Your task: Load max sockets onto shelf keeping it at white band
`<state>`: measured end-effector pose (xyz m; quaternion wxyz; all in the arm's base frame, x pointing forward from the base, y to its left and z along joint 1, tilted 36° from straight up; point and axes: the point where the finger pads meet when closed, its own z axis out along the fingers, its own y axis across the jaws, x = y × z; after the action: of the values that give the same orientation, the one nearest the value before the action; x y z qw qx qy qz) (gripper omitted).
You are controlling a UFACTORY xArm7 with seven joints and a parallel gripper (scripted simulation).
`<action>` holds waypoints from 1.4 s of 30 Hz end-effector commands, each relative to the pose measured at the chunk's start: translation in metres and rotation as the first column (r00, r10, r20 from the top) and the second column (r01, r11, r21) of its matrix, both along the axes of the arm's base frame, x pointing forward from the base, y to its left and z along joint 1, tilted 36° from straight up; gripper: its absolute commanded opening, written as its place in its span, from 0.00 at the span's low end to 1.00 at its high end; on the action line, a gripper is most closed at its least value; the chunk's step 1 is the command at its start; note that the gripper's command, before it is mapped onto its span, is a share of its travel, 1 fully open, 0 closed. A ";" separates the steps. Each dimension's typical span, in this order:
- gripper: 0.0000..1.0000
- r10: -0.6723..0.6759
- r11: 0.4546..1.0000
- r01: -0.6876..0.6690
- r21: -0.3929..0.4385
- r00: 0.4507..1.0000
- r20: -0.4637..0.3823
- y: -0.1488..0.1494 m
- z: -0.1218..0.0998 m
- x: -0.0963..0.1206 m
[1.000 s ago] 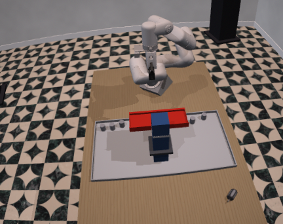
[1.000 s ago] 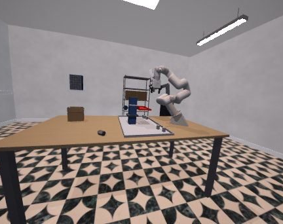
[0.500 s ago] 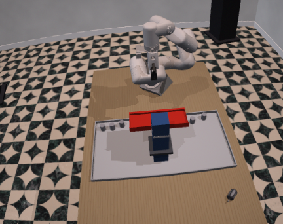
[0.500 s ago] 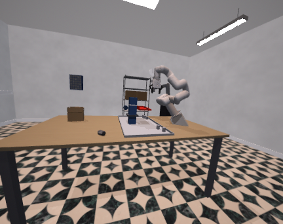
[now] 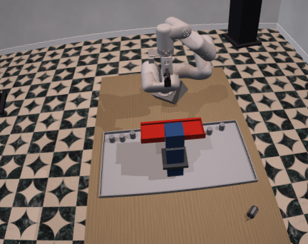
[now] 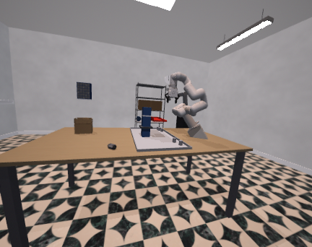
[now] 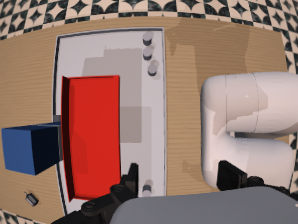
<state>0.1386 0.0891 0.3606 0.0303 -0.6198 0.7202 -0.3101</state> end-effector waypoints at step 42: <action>0.00 0.005 1.000 -0.005 0.000 1.000 -0.008 0.004 -0.003 0.000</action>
<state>0.1391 0.0932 0.3574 0.0281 -0.6226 0.7193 -0.3069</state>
